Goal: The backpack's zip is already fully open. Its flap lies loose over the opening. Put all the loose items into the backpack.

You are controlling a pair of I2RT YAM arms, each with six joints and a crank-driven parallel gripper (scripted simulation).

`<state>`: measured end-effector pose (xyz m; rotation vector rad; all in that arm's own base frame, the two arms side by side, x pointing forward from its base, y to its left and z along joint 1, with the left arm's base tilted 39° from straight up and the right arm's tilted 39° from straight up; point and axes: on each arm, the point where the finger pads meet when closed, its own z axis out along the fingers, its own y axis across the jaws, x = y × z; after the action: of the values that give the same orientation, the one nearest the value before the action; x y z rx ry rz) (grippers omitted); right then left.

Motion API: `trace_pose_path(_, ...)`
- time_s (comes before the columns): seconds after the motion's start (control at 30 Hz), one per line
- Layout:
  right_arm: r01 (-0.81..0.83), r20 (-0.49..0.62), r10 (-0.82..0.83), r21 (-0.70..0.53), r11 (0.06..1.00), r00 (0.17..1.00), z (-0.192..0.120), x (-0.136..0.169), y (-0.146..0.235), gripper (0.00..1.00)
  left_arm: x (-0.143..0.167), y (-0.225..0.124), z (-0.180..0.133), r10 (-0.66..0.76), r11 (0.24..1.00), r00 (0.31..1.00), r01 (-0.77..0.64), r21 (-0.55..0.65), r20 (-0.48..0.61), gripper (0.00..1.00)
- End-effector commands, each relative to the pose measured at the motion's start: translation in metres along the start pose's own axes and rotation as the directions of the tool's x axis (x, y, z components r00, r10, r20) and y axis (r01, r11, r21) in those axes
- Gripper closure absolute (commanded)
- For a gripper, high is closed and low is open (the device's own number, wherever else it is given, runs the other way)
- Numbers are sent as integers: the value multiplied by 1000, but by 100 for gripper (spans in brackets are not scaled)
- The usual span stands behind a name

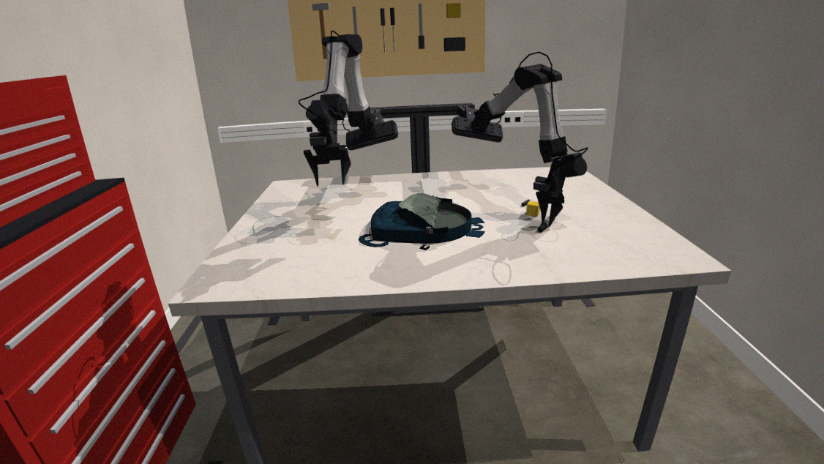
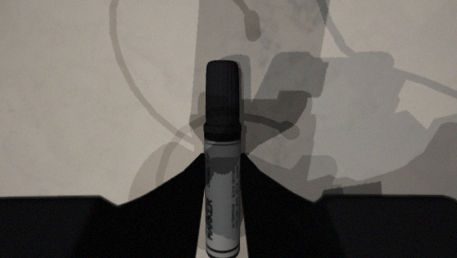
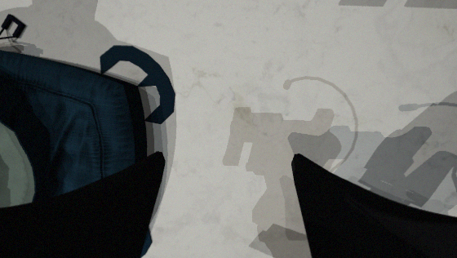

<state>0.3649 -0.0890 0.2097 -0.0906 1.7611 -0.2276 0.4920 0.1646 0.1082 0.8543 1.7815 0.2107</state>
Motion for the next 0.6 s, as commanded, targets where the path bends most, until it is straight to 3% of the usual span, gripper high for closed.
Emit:
trace_pose_path(0.0,5,19,-5,0,1000,1000,-1,-7,0,10,-6,10,-5,16,1000,1000,-16,-22,12,84)
trace_pose_path(0.43,5,19,-5,0,1000,1000,-1,-7,0,10,-6,10,-6,16,1000,1000,-16,-22,12,84)
trace_pose_path(0.57,5,19,-5,0,1000,1000,-1,-7,0,10,-22,10,-29,23,999,1000,-22,-25,16,84)
